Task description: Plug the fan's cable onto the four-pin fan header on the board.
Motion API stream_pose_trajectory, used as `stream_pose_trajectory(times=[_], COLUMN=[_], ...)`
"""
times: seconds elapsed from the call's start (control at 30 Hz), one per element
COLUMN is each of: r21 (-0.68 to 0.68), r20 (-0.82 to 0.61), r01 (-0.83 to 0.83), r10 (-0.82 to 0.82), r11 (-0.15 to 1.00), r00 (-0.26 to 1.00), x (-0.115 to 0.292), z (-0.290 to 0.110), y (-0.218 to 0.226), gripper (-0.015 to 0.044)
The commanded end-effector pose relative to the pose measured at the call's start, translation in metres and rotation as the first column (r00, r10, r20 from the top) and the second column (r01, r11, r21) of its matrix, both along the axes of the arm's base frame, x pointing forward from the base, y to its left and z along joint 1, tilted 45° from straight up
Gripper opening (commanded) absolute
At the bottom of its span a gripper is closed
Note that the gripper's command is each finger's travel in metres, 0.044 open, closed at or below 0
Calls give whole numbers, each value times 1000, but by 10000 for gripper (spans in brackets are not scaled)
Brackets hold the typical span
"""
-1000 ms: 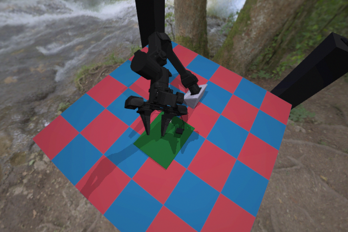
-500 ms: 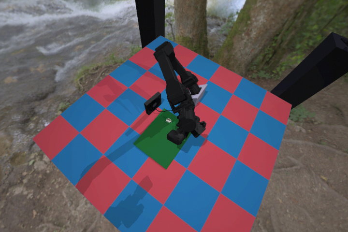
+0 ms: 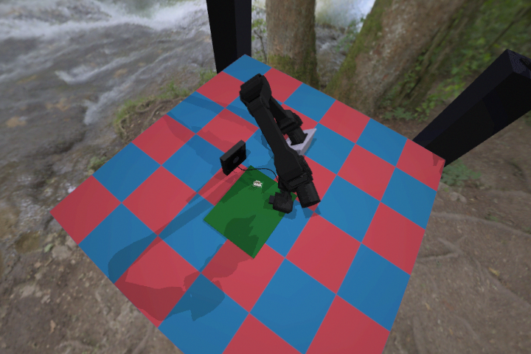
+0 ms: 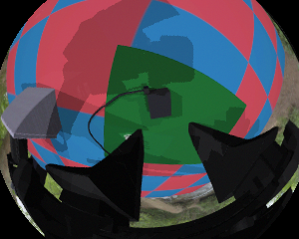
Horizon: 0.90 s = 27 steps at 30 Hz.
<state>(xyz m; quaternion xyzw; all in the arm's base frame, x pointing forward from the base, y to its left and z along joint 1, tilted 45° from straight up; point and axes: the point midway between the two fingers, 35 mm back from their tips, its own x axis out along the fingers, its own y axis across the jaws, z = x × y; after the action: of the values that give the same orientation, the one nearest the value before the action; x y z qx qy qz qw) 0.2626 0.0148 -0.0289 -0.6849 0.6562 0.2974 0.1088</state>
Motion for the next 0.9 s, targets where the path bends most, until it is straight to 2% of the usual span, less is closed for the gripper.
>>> stream_pose_trajectory(times=[0.0,0.1,0.87], r21=[-13,-14,-15], r20=[-15,-15,-15], r01=[-3,-3,-3], r10=[3,3,3], r11=[1000,1000,1000], r00=[1000,1000,1000], x=[-4,-6,-9], z=[-10,-22,-43], y=[-12,-24,-45], gripper=[210,210,210])
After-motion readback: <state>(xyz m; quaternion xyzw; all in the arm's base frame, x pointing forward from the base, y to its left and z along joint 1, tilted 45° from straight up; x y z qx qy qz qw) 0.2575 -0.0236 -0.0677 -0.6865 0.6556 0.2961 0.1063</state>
